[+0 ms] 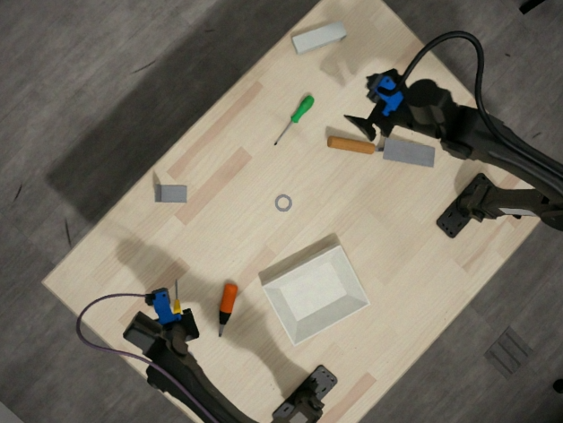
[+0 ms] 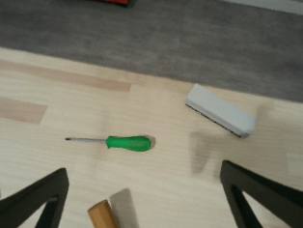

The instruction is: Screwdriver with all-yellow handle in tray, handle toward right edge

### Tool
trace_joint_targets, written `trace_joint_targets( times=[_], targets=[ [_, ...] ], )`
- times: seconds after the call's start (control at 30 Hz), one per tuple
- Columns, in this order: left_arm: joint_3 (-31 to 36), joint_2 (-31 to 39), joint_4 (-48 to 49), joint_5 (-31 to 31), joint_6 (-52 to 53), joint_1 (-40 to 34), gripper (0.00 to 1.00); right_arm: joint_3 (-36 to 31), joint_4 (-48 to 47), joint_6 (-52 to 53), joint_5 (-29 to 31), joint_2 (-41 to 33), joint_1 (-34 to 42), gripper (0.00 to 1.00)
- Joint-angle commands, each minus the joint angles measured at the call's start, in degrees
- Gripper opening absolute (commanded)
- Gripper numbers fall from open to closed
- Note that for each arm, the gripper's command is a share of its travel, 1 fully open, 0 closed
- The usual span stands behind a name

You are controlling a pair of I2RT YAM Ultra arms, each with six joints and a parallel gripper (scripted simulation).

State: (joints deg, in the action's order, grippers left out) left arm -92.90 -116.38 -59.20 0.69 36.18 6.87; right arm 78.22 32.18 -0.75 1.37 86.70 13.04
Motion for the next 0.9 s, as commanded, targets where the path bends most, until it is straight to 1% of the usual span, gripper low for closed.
trace_joint_targets(
  times=[0.0, 0.2, 0.37, 0.47, 0.57, 0.73, 0.87],
  targets=[
    [-5.0, -2.4, -6.1, 0.1, 8.2, -0.1, 0.52, -3.9, -10.0, -0.6, 1.2, -5.6, -1.4, 1.00],
    [-12.0, -8.5, -10.1, -1.0, 14.1, -0.7, 0.52, -12.9, -21.6, -0.4, 0.4, -19.5, -6.0, 1.00],
    [-14.7, -10.6, -10.4, -0.8, 13.9, -0.9, 0.52, -17.1, -29.4, 0.4, -1.0, -26.1, -10.4, 1.00],
    [-14.9, -10.7, -10.6, -0.8, 13.9, -0.9, 0.52, -18.0, -32.1, 0.9, -1.6, -27.1, -12.2, 1.00],
    [-14.9, -10.7, -10.6, -0.8, 13.9, -0.9, 0.52, -18.1, -33.1, 1.1, -1.8, -26.4, -12.7, 1.00],
    [-15.0, -10.7, -10.7, -0.8, 13.9, -0.9, 0.52, -17.9, -33.2, 0.7, -1.4, -27.5, -13.4, 1.00],
    [-15.0, -10.7, -10.7, -0.8, 13.9, -0.9, 0.52, -16.8, -34.1, 0.7, -2.5, -24.6, -10.0, 1.00]
  ],
)
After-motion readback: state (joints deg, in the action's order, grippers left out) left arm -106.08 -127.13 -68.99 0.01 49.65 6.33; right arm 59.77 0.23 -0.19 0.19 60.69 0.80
